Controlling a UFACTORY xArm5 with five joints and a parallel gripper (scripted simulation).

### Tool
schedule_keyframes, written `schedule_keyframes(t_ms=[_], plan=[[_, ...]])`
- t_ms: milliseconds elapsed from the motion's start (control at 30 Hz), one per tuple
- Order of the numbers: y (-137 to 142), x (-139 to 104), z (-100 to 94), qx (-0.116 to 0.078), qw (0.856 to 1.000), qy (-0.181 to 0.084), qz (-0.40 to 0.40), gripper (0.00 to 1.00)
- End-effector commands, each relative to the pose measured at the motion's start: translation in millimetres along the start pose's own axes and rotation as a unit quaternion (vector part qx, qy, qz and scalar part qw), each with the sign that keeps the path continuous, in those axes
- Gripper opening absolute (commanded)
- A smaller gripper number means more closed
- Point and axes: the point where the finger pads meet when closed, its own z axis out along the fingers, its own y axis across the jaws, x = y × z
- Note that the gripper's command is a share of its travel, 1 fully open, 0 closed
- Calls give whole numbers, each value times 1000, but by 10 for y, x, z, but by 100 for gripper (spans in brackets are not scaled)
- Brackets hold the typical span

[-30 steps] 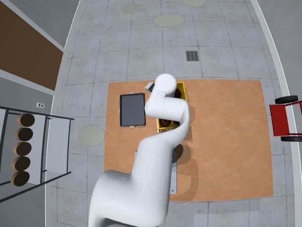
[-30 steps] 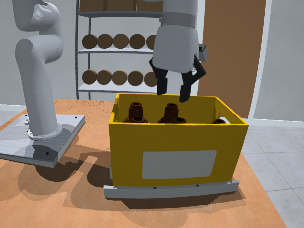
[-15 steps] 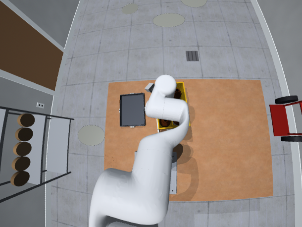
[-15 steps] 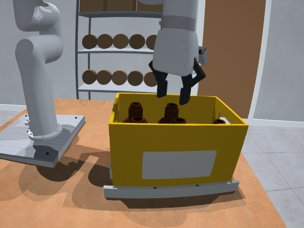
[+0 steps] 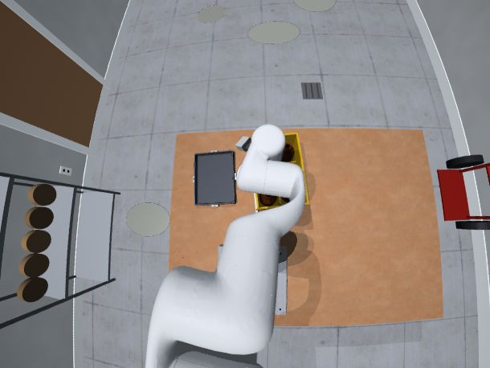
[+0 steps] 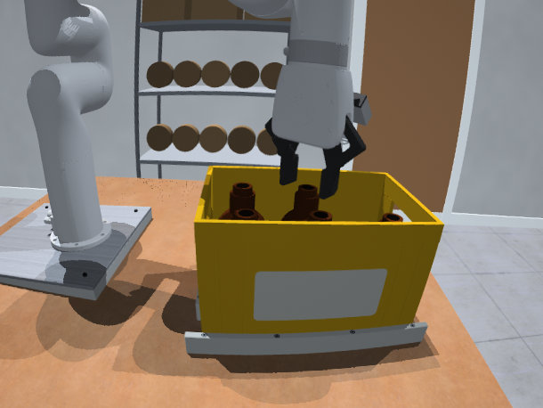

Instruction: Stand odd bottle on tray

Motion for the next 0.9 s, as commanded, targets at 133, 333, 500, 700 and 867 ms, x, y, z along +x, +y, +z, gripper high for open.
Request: schedule_keyframes(t_ms=[133, 333, 500, 700, 867], plan=[[8, 4, 74, -1, 1000, 1, 0, 65], [9, 4, 127, -1, 1000, 1, 0, 65], [9, 4, 145, -1, 1000, 1, 0, 65], [9, 4, 165, -1, 1000, 1, 0, 65], [9, 4, 168, -1, 1000, 1, 0, 65]])
